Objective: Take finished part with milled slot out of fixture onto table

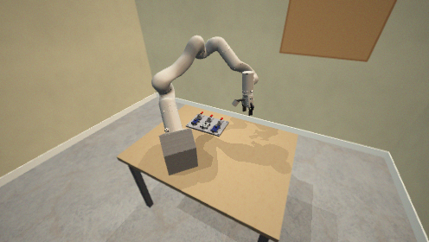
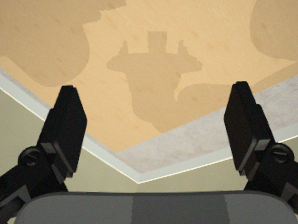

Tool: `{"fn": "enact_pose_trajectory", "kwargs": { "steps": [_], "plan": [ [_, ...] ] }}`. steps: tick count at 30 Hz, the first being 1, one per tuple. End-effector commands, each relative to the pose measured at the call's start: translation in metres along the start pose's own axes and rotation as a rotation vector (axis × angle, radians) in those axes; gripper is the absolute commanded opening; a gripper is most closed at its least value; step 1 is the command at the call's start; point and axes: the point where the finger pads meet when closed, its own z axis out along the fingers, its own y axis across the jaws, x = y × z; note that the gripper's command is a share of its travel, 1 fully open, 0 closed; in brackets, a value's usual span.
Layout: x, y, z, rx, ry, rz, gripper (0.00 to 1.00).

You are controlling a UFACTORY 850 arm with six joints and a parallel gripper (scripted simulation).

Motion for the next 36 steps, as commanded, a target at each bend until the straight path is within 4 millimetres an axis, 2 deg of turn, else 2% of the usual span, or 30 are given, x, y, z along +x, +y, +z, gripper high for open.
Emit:
{"fn": "enact_pose_trajectory", "kwargs": {
  "steps": [1,23,28,32,34,36],
  "plan": [
    [-0.001,0.000,-0.001,0.001,-0.002,0.000,1.00],
    [-0.001,0.001,-0.002,-0.001,-0.002,-0.023,1.00],
    [-0.003,0.007,-0.005,-0.006,-0.004,-0.123,1.00],
    [-0.005,0.016,-0.010,-0.014,-0.007,-0.278,1.00],
    [-0.005,0.016,-0.010,-0.014,-0.007,-0.278,1.00],
    [-0.007,0.023,-0.013,-0.019,-0.010,-0.382,1.00]
  ]
}}
